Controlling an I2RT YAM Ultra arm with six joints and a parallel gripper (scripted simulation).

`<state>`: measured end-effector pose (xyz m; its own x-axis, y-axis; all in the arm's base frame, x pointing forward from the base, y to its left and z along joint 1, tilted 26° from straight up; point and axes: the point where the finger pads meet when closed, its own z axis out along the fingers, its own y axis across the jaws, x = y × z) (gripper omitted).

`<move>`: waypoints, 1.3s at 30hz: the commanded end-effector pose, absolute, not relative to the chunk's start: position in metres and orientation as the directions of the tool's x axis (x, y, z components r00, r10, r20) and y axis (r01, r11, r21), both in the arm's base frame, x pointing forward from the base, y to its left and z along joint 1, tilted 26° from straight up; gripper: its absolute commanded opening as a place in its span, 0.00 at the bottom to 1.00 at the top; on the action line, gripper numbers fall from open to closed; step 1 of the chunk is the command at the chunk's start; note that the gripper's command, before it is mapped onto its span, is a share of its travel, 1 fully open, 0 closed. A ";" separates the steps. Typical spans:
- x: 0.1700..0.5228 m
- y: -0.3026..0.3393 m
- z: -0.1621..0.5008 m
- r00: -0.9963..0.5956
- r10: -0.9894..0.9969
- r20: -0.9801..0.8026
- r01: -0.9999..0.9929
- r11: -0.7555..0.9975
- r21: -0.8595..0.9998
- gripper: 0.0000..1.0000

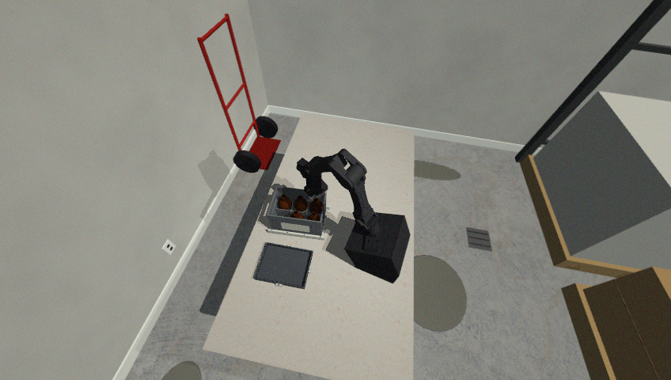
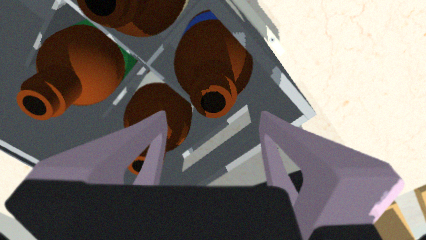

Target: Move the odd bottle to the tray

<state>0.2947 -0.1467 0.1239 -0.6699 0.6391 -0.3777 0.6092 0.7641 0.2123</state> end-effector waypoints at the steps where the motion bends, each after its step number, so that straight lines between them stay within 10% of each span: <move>1: 0.299 -0.149 0.126 -0.661 0.638 -0.395 0.610 0.763 0.212 0.61; 39: 0.304 -0.153 0.134 -0.653 0.635 -0.413 0.607 0.765 0.215 0.61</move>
